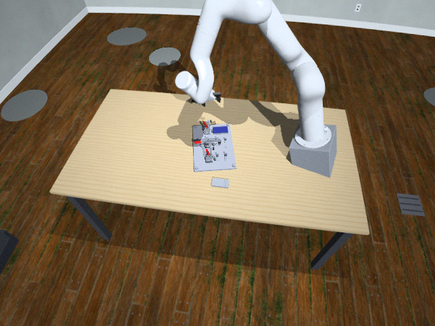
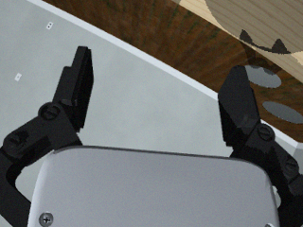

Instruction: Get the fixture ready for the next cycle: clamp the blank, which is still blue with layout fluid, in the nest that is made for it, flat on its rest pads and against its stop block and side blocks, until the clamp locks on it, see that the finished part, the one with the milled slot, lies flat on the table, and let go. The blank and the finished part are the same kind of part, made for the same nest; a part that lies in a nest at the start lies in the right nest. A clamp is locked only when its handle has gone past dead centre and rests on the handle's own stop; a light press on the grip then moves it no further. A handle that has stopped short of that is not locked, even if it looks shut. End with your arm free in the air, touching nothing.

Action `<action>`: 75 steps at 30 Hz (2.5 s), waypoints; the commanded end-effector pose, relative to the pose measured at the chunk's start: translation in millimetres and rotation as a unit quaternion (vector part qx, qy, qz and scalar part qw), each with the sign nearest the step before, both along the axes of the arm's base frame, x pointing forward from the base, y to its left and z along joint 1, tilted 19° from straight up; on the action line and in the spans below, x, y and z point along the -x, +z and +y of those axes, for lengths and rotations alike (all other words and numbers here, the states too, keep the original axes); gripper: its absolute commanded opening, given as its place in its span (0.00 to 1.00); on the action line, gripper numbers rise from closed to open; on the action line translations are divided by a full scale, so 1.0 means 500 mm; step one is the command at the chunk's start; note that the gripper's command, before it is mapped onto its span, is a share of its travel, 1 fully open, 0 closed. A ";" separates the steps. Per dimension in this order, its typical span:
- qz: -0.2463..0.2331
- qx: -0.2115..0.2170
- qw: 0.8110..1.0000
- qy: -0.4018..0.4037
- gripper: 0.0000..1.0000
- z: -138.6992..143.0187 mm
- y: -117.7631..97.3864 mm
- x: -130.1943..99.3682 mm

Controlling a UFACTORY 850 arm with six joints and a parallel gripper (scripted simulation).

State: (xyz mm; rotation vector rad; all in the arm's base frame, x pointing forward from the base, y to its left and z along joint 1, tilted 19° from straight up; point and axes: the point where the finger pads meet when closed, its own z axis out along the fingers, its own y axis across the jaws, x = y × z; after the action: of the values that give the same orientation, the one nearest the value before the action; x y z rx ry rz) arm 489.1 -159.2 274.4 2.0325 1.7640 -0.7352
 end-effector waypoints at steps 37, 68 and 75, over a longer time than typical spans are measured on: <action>-0.188 -0.116 0.946 -0.236 1.00 0.011 -0.078 0.051; -0.405 -0.211 0.700 -0.549 1.00 -0.019 -0.098 0.070; -0.405 -0.211 0.700 -0.549 0.47 -0.019 -0.098 0.070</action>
State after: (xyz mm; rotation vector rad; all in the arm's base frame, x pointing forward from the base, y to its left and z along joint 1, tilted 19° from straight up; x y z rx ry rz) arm 453.4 -168.8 224.5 2.9484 0.0764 0.4285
